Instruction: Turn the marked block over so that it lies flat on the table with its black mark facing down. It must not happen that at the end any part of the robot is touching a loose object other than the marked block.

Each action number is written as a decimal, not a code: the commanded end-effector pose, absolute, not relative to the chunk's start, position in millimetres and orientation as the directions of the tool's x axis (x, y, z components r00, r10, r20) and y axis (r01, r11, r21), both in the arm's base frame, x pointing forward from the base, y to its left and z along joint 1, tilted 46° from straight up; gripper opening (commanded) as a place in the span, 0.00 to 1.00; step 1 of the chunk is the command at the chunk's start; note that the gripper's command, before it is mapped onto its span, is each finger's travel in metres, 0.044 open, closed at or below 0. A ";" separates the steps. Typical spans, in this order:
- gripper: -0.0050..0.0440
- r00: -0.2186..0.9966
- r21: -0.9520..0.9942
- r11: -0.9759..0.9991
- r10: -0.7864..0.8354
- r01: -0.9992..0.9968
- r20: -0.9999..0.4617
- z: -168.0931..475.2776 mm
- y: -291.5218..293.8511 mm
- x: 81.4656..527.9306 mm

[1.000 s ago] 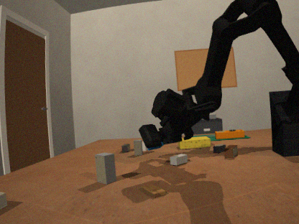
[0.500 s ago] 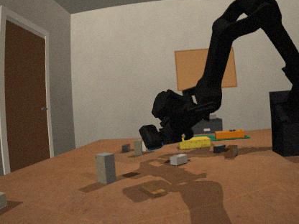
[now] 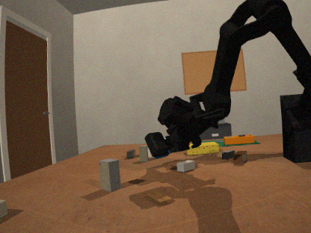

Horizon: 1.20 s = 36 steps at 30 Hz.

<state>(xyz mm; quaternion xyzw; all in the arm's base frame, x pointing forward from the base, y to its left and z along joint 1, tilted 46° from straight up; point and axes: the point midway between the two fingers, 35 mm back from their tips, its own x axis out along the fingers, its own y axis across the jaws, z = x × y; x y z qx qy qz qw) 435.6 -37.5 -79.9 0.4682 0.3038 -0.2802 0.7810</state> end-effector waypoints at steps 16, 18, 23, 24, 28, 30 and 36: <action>0.00 0.669 0.572 0.401 -0.156 0.715 -0.727 -86.0 -26.8 442.2; 0.00 0.669 0.572 0.401 -0.156 0.715 -0.727 -87.0 -25.8 442.3; 0.00 0.668 0.572 0.401 -0.156 0.716 -0.728 -89.1 -23.8 442.5; 0.00 0.668 0.572 0.401 -0.156 0.716 -0.728 -89.1 -23.8 442.5; 0.00 0.668 0.571 0.401 -0.155 0.716 -0.728 -90.2 -22.9 442.4; 0.00 0.668 0.571 0.401 -0.155 0.716 -0.728 -90.6 -22.5 442.5; 0.00 0.668 0.572 0.401 -0.155 0.715 -0.727 -90.2 -22.4 442.7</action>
